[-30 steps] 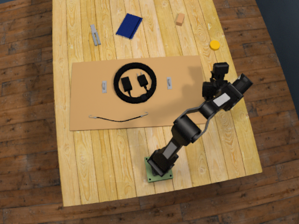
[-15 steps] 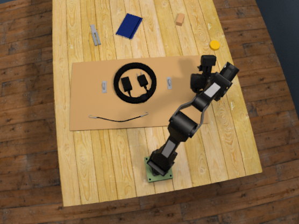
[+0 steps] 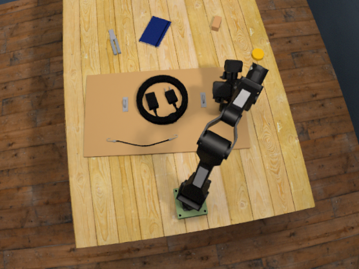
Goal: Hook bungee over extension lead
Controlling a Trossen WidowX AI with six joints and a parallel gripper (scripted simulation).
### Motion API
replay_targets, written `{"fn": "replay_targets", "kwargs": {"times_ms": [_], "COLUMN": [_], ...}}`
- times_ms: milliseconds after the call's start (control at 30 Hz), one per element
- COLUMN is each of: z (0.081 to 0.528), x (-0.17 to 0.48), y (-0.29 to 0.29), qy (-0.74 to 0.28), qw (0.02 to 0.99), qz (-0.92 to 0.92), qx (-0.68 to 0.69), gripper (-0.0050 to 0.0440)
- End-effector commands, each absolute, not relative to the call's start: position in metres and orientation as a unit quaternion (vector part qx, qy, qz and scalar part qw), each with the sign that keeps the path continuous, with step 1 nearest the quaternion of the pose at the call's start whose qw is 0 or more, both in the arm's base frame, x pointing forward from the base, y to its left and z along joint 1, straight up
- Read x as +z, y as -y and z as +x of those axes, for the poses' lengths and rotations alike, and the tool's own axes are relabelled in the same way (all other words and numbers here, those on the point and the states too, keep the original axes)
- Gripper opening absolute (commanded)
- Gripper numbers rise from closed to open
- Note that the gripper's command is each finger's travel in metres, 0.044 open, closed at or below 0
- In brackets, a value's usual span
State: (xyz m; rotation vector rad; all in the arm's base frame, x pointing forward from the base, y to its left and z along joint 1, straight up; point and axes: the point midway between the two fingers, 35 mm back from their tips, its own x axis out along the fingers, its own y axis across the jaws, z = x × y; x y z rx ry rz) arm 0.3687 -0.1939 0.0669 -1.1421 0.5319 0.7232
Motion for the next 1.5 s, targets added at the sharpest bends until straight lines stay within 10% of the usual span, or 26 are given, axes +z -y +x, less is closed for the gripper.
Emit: {"fn": "replay_targets", "kwargs": {"times_ms": [0,1467], "z": [0.381,0.407], "x": [0.073,0.057], "y": [0.181,0.005], "qy": [-0.247,-0.357], "qw": [0.747,0.704], "qz": [-0.517,-0.414], "qx": [0.338,0.453], "gripper": [0.0150,0.0150]}}
